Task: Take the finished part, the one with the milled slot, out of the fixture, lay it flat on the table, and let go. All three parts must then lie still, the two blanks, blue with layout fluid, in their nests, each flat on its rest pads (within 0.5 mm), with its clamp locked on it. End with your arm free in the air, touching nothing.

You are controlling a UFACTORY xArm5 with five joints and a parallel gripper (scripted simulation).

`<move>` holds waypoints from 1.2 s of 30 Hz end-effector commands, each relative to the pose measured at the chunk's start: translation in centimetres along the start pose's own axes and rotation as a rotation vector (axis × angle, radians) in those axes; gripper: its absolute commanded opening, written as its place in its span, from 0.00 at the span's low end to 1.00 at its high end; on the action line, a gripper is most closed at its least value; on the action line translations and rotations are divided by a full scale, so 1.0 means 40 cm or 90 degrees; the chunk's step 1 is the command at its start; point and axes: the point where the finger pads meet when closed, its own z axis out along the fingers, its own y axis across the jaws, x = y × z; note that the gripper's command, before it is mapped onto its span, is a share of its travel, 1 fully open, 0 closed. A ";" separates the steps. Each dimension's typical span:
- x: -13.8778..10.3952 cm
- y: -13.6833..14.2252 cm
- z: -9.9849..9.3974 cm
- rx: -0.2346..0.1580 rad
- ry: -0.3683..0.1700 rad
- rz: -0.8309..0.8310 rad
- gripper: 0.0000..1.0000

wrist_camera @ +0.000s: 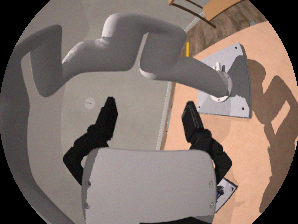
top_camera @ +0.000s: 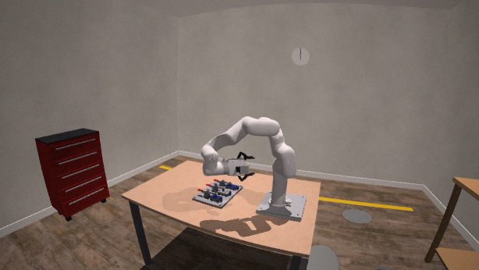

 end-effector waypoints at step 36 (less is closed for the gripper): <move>-0.100 -0.176 0.225 -0.617 -0.112 -0.322 1.00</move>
